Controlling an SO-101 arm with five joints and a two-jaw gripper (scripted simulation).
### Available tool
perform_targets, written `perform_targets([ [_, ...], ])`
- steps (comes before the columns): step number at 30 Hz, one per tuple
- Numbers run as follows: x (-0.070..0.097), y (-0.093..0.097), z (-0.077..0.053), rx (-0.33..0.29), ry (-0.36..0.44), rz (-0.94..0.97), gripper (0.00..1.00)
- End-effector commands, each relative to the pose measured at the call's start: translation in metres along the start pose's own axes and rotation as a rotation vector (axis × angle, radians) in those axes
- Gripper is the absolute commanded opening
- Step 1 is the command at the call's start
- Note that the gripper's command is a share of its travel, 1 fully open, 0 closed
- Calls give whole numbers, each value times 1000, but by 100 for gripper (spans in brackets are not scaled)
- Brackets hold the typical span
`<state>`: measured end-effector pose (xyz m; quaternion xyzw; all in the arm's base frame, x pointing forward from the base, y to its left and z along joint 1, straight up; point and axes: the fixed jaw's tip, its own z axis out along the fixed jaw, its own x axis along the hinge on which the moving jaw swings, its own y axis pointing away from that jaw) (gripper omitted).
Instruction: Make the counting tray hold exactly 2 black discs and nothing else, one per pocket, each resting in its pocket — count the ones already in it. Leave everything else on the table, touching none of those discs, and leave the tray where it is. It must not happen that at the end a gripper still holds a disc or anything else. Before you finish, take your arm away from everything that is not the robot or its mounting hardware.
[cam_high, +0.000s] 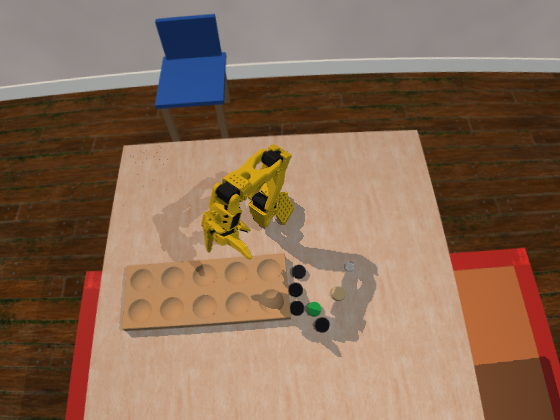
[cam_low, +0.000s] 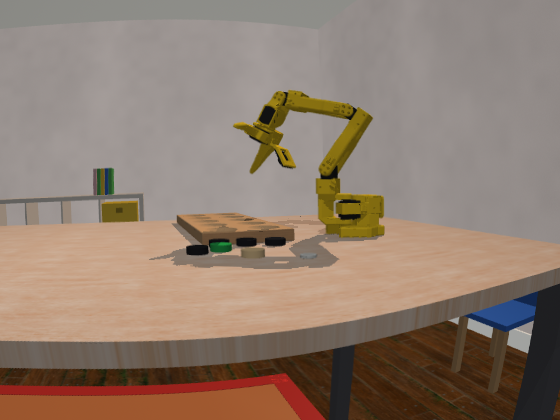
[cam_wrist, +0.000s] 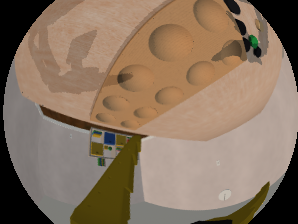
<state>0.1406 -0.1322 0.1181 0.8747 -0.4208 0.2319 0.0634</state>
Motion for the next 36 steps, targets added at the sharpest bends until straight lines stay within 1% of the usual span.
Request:
perform_targets([
  [1,8,-5,-12,27,75,53,100],
  [5,7,-7,-13,34,76,86,100],
  [12,1,-14,-16,65,76,230,100],
  [19,-7,-24,-20,106,69,413,100],
  [21,-7,-24,-20,106,69,413,100],
  [29,-19,-35,-26,162,46,662,100],
  [36,-30,-46,-31,213,7,903,100],
])
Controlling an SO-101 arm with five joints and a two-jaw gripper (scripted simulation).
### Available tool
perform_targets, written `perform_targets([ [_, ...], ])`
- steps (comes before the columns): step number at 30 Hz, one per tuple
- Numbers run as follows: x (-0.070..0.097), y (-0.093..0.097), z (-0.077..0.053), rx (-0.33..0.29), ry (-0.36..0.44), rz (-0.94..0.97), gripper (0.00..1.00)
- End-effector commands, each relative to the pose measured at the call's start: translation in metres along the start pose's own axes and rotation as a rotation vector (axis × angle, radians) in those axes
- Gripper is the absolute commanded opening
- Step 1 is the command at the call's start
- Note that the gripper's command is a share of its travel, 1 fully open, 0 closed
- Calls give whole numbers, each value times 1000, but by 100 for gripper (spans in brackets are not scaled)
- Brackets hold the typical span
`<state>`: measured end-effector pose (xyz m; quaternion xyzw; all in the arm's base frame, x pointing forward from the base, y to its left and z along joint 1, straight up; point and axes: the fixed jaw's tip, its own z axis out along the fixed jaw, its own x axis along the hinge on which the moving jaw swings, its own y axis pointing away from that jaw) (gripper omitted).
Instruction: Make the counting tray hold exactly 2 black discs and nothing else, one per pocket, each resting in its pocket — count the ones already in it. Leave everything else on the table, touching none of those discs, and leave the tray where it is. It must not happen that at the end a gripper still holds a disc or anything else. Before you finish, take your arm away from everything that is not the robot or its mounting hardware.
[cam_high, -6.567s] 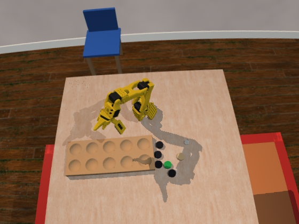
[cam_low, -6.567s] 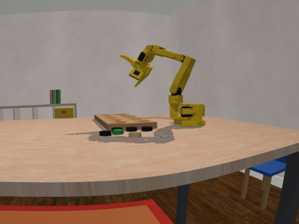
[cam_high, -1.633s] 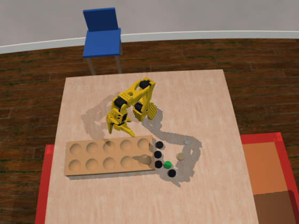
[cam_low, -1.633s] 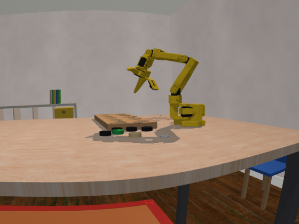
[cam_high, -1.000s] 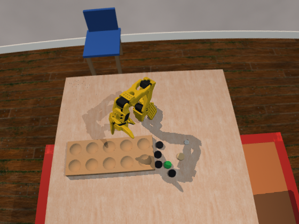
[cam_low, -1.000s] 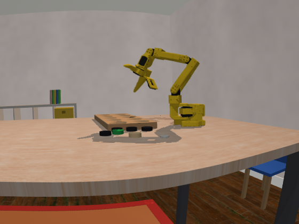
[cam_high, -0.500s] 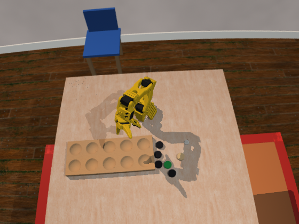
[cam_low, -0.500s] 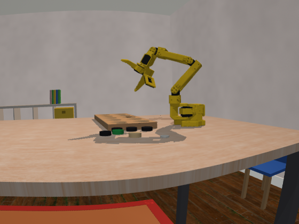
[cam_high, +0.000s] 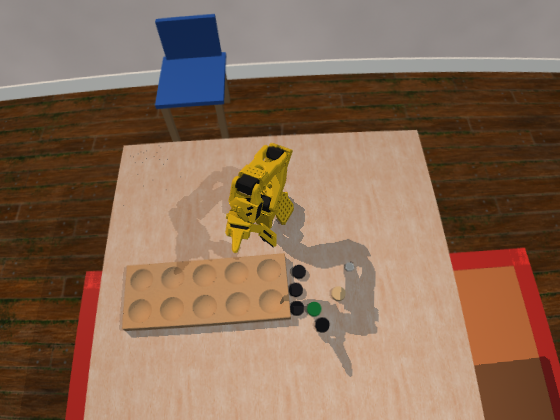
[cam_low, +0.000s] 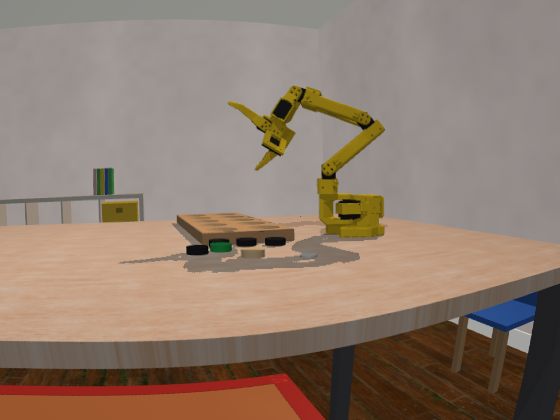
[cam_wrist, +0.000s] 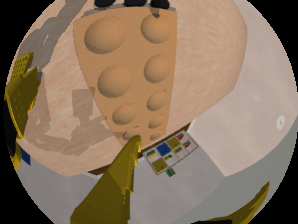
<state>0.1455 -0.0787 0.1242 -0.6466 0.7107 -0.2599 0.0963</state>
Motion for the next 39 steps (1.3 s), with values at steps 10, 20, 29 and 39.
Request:
perform_targets([
  [10,-22,-7,-15,103,-58,395,100],
  [20,-39,-5,-20,113,-130,684,100],
  [29,-54,-2,-25,99,-212,982,100],
  [39,-65,0,-29,70,-277,1207,100],
])
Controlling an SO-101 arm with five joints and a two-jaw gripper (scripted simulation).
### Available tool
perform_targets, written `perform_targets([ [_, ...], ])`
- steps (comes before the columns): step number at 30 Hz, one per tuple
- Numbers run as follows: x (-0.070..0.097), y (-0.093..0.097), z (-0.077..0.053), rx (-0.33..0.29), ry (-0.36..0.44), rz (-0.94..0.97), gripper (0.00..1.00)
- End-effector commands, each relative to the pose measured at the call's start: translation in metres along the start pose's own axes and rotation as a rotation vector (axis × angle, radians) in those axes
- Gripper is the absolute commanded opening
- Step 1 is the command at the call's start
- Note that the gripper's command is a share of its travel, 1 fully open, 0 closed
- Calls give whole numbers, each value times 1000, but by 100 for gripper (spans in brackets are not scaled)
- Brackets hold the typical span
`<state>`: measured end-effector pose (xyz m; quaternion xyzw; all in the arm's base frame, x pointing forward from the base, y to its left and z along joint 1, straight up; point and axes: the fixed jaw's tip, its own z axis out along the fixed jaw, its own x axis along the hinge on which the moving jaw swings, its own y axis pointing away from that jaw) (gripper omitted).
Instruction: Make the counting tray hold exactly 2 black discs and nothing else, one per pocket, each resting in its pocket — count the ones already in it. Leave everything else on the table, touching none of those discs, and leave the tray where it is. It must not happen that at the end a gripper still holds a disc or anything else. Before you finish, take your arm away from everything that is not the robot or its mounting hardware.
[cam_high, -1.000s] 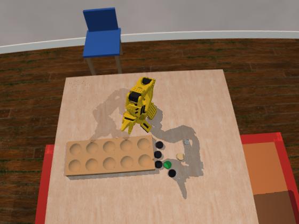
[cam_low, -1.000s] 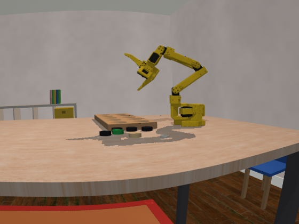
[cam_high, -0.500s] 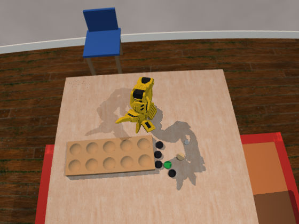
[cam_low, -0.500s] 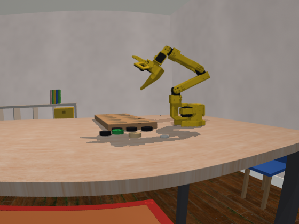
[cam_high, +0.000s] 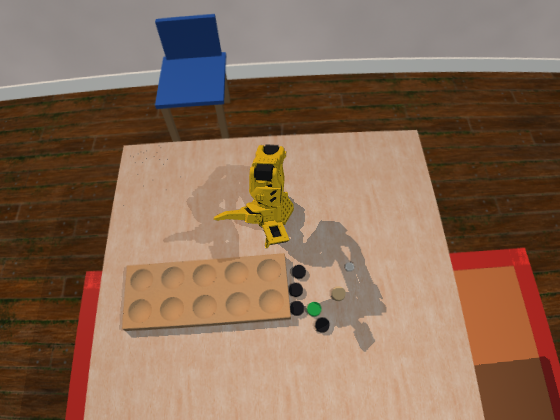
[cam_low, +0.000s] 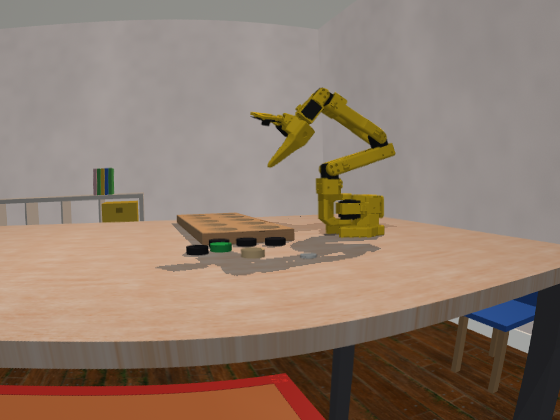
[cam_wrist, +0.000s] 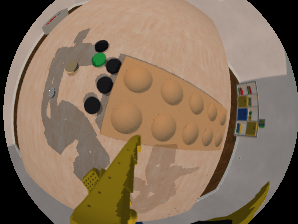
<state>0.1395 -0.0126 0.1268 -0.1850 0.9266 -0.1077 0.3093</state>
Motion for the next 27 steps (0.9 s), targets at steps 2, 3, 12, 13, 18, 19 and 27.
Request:
perform_targets([
  [2,-8,3,-7,1,-63,118,100],
  [3,-8,4,-7,-3,-66,141,100],
  [12,-9,11,-9,-37,-90,316,100],
  [13,-9,11,-9,-37,-90,316,100],
  [18,-10,14,-10,-49,-96,371,100],
  [19,-10,14,-10,-51,-97,383,100],
  [27,-10,17,-10,-66,-103,446,100],
])
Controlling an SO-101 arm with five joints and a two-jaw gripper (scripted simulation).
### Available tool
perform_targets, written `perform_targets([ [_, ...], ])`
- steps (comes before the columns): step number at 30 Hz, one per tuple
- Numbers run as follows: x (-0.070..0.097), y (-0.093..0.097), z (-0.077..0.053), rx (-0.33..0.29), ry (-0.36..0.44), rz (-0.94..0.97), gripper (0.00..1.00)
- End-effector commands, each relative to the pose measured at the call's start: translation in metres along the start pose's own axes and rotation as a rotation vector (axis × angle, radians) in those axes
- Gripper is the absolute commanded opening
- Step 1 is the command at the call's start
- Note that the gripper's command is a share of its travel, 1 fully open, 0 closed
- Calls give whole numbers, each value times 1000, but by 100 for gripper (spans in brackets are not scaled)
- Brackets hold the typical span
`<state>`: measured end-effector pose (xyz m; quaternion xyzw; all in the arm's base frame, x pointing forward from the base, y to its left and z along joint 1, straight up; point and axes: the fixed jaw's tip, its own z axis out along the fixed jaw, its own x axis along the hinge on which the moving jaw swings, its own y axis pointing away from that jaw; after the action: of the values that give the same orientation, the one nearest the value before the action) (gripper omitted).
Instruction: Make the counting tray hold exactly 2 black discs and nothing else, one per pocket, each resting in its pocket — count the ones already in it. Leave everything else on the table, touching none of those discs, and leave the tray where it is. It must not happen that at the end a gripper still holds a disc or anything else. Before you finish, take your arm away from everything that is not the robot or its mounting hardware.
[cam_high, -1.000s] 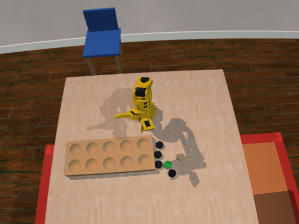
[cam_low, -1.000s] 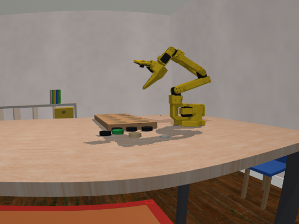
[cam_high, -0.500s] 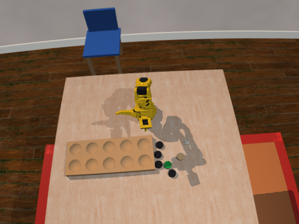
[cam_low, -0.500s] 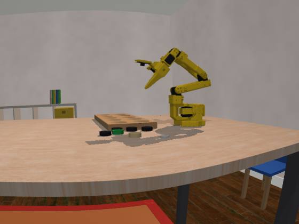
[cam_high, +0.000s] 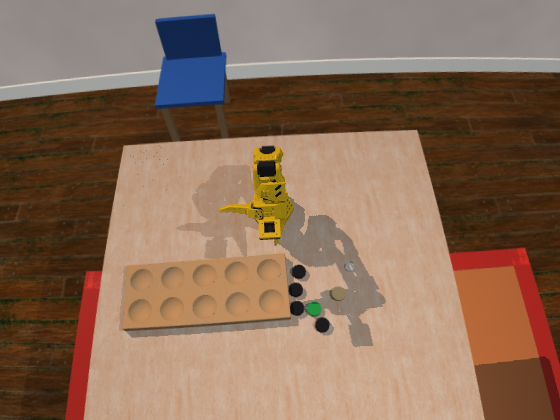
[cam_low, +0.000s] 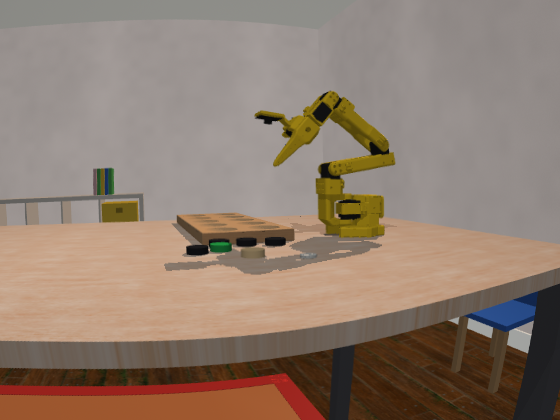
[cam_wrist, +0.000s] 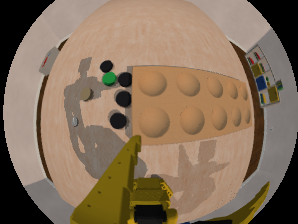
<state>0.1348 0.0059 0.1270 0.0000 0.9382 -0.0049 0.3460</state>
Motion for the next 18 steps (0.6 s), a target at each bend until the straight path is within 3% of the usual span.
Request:
perform_targets([
  [1,-6,2,-5,-10,-43,28,100],
  [15,-6,2,-5,-14,-44,46,100],
  [16,0,3,-1,-14,-3,55,100],
  [18,0,3,-1,-14,-3,55,100],
])
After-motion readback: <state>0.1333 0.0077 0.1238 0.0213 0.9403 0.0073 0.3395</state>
